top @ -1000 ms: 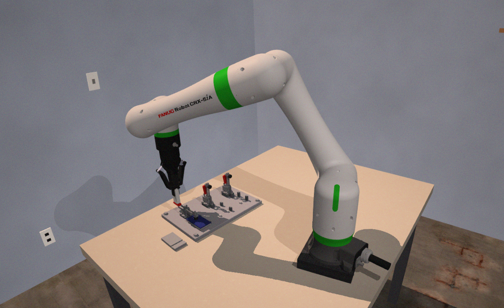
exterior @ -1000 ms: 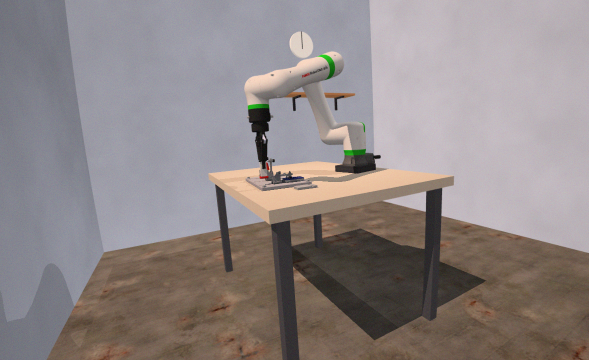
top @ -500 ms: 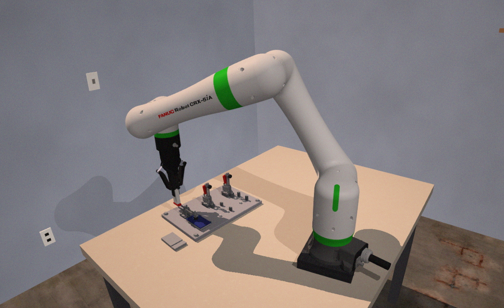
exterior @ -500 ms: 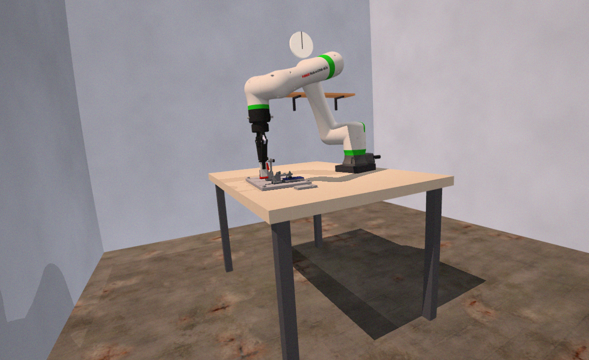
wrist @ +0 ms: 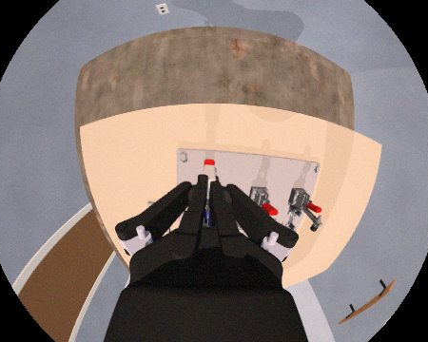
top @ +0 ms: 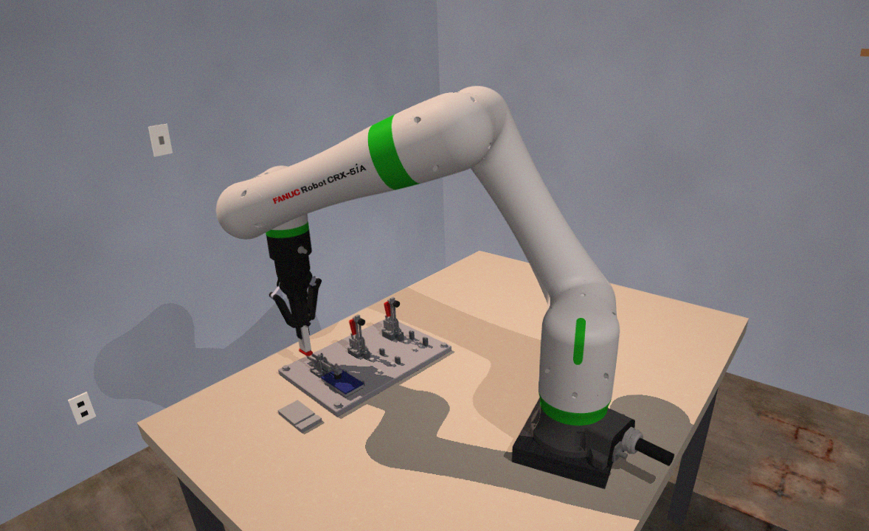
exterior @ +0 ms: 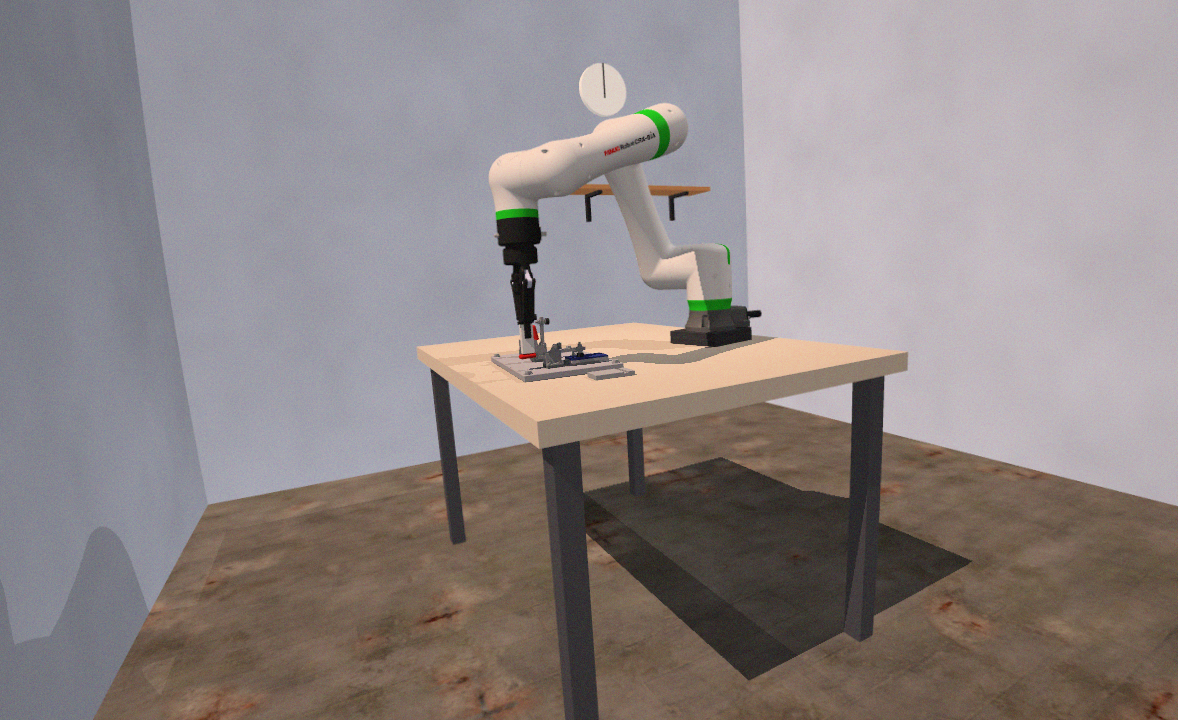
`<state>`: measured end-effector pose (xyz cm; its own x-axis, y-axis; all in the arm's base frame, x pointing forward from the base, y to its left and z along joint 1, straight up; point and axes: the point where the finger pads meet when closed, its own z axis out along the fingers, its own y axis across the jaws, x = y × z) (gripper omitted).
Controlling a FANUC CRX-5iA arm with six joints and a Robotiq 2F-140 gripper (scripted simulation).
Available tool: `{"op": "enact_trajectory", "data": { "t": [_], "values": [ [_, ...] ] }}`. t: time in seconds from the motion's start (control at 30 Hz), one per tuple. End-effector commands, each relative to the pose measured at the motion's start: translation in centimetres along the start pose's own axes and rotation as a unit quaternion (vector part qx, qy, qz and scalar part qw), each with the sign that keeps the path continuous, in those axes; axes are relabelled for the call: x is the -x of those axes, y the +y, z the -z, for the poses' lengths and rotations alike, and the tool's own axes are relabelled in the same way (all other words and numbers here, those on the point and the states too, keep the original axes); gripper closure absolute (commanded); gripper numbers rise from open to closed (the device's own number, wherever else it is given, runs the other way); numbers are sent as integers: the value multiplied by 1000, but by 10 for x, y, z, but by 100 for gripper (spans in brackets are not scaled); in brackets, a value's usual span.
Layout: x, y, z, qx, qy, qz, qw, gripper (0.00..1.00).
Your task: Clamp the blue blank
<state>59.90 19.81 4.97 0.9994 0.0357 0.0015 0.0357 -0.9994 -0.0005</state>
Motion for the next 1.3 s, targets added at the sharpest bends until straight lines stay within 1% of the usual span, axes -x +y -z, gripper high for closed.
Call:
{"op": "enact_trajectory", "data": {
  "t": [0.0,0.2,0.5,0.57,0.83,1.0,1.2,1.23,1.27],
  "values": [
    [0,0,0,0,0,0,1000,100],
    [0,0,9,0,0,0,1000,100],
    [0,0,39,0,0,0,1000,100],
    [0,0,39,0,0,0,1000,100],
    [0,0,63,0,0,0,1000,100],
    [0,0,69,0,0,0,1000,100],
    [0,0,70,0,0,0,1000,100],
    [0,0,70,0,0,0,1000,0],
    [0,0,70,0,0,0,1000,0]
  ]
}}
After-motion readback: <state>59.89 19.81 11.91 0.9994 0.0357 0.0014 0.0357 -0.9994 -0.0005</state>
